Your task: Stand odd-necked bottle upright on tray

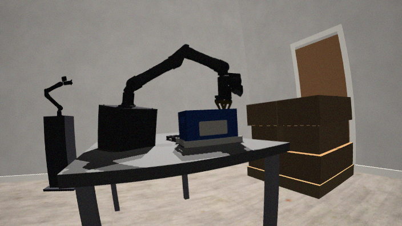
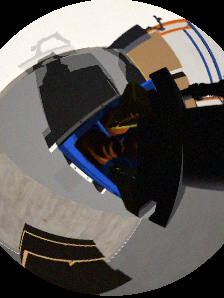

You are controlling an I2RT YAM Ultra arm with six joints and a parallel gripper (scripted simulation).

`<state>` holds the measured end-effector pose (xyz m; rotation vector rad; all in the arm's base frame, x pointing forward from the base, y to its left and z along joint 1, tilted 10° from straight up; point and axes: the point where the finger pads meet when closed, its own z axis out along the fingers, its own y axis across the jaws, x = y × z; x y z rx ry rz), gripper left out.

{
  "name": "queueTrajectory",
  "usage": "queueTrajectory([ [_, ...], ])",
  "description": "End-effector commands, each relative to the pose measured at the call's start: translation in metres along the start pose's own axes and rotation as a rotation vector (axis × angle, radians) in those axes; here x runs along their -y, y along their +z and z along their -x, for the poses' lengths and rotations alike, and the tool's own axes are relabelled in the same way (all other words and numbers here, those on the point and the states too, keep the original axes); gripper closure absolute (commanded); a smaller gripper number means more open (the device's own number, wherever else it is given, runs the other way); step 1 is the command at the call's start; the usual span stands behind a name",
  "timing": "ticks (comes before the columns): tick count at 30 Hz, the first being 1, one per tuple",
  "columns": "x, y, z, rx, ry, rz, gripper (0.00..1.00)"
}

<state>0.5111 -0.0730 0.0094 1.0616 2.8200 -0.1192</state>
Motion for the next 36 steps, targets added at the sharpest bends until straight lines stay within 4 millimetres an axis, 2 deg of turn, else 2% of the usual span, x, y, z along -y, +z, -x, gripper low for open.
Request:
queueTrajectory([
  [1,-0.01,-0.041,0.01,0.058,0.001,0.039,0.39],
  [13,-0.008,-0.075,0.008,0.059,0.002,0.038,0.39],
  [20,-0.007,-0.072,0.004,0.034,-0.002,0.019,0.39],
  [36,-0.007,-0.085,0.004,0.037,-0.003,0.02,0.39],
])
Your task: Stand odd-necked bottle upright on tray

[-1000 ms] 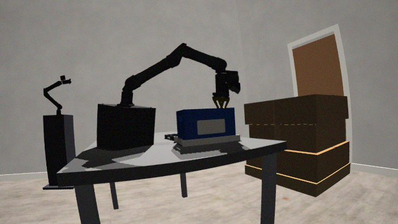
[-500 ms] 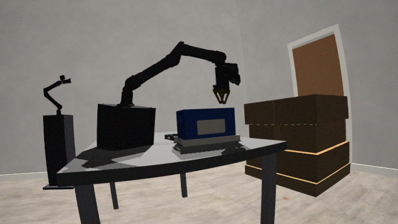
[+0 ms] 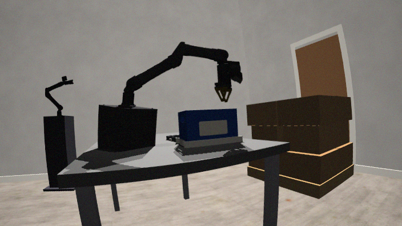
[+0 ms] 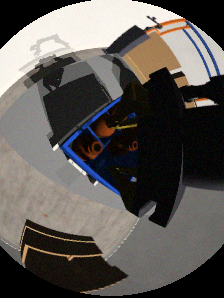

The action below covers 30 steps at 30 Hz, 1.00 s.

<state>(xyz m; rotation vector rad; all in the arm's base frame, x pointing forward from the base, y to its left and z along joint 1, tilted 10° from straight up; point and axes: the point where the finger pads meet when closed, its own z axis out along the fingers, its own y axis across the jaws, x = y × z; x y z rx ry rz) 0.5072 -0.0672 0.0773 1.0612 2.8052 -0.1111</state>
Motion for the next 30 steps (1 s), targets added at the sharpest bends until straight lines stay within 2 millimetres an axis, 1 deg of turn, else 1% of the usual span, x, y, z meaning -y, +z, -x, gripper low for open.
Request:
queueTrajectory([
  [1,-0.0071,-0.0166,0.0006,0.026,-0.008,0.011,0.39],
  [11,-0.0071,-0.0166,0.0006,0.026,-0.008,0.011,0.39],
  [12,-0.0071,-0.0166,0.0006,0.025,-0.008,0.011,1.0],
  [30,-0.0071,-0.0166,0.0006,0.025,-0.008,0.011,1.0],
])
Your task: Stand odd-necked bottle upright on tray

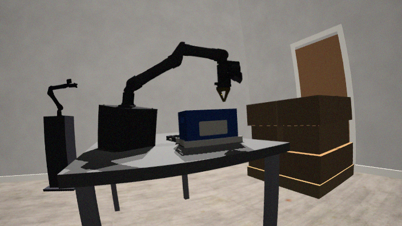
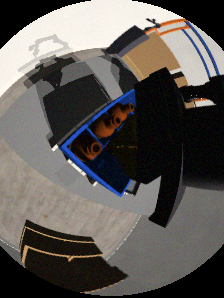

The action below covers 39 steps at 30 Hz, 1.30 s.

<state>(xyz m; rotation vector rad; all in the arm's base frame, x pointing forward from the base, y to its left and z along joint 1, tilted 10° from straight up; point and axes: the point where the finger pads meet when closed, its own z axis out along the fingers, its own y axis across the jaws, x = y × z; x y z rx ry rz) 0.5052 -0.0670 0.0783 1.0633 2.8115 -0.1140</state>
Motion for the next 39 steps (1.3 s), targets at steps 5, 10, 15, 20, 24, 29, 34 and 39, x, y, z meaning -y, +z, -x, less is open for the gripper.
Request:
queueTrajectory([
  [5,-0.008,-0.015,0.002,0.031,-0.007,0.015,1.0],
  [10,-0.008,-0.015,0.002,0.031,-0.007,0.015,1.0],
  [15,-0.008,-0.015,0.002,0.031,-0.007,0.015,1.0],
  [20,-0.008,-0.015,0.002,0.031,-0.007,0.015,1.0],
  [24,-0.008,-0.015,0.002,0.031,-0.007,0.015,1.0],
  [29,-0.021,-0.018,-0.01,0.04,-0.004,0.022,1.0],
  [34,-0.044,-0.018,-0.035,0.039,-0.003,0.024,1.0],
  [39,-0.065,-0.018,-0.061,0.038,-0.003,0.025,1.0],
])
